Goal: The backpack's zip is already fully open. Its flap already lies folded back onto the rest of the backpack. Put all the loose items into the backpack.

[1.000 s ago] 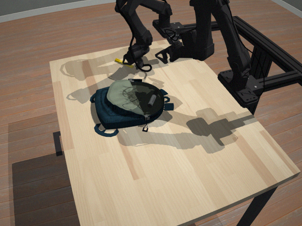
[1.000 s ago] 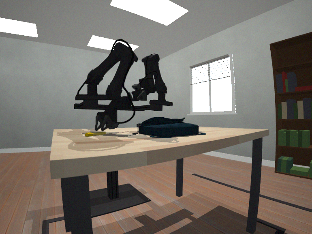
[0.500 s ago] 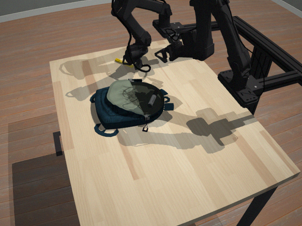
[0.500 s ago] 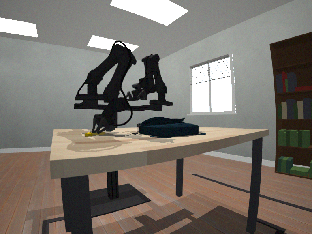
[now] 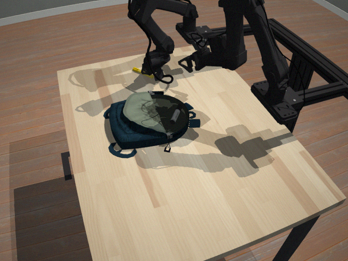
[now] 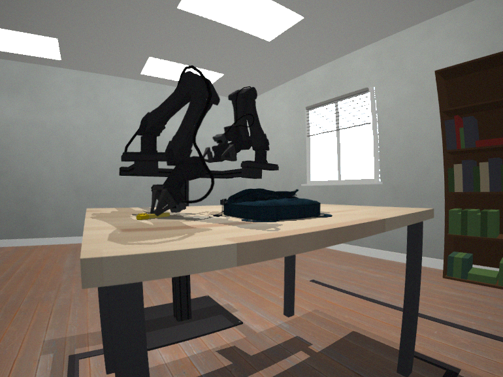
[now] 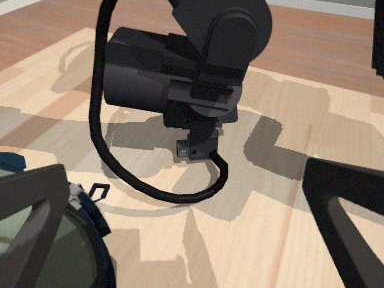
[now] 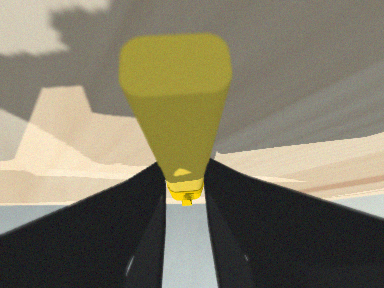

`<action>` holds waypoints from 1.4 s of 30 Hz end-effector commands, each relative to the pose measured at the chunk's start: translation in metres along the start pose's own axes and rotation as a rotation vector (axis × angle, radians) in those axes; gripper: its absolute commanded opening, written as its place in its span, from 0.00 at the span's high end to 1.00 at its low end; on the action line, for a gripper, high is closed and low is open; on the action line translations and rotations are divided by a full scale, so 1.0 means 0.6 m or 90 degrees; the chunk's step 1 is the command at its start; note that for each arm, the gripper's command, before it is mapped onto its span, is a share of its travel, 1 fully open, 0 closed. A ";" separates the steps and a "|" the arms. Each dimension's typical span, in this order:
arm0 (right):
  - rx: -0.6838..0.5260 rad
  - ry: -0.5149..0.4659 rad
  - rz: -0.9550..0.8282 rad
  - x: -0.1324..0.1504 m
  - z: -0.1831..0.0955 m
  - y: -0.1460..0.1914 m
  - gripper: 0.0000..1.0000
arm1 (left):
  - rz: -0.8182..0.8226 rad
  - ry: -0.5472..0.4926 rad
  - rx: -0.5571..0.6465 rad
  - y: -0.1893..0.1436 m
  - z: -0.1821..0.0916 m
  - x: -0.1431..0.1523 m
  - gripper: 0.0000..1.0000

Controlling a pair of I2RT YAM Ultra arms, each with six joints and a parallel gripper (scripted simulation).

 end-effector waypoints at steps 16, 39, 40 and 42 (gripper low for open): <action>-0.002 0.005 -0.008 0.083 -0.085 0.001 0.90 | 0.000 -0.001 0.003 -0.003 0.001 0.002 0.00; -0.017 -0.097 0.213 0.064 -0.153 -0.180 0.90 | -0.029 0.113 -0.066 0.025 -0.107 -0.004 0.00; -0.014 -0.104 0.229 0.061 -0.160 -0.197 0.90 | -0.031 0.116 -0.069 0.026 -0.114 -0.007 0.00; -0.010 -0.116 0.261 0.055 -0.175 -0.228 0.90 | -0.033 0.124 -0.075 0.029 -0.129 -0.012 0.00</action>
Point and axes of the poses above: on each arm, the point where the finger pads meet when closed, its own z axis out along the fingers, its own y axis across the jaws, x = y × z, the point moved 8 cm from there along -z, back along the fingers, and after that the axes turned 1 degree about -z, right-handed, at the moved point
